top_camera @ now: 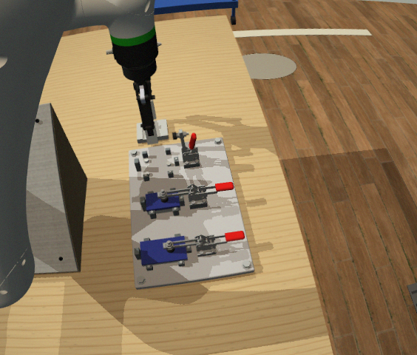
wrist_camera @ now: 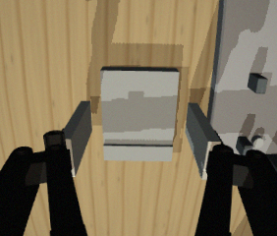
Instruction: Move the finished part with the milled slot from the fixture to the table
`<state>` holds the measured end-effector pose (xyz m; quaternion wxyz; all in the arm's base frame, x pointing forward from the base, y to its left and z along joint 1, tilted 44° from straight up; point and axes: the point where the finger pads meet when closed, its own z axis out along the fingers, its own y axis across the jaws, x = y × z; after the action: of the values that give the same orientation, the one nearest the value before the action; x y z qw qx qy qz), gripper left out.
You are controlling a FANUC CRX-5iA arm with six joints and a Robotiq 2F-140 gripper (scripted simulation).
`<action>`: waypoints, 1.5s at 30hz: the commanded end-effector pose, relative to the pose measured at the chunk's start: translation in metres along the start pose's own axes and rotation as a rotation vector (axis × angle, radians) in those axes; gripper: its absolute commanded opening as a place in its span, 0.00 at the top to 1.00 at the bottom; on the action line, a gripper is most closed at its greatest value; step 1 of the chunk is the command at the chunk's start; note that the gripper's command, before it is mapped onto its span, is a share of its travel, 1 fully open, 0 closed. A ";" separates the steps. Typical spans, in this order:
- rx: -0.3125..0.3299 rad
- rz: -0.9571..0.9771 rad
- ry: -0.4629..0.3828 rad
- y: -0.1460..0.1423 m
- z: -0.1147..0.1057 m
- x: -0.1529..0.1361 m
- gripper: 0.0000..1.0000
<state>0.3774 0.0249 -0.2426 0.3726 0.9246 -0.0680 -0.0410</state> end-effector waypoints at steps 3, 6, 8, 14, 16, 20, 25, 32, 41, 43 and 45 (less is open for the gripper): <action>0.000 0.000 0.000 0.000 0.000 0.000 0.46; 0.000 0.000 0.000 0.000 0.000 0.000 0.46; 0.000 0.000 0.000 0.000 0.000 0.000 0.46; 0.000 0.000 0.000 0.000 -0.001 0.000 0.46; 0.000 0.000 0.000 0.000 -0.002 0.000 0.46; 0.000 0.000 0.000 0.000 -0.005 0.000 0.46; 0.000 0.000 0.000 0.000 -0.015 0.000 0.46; 0.000 0.000 0.000 0.000 -0.041 0.000 0.46; 0.000 0.000 0.000 0.000 -0.069 0.000 0.46; 0.000 0.000 0.000 0.000 -0.076 0.000 0.46; 0.000 0.000 0.000 0.000 -0.083 0.000 0.46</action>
<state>0.3862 0.0729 -0.1923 0.3724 0.9247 -0.0679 -0.0409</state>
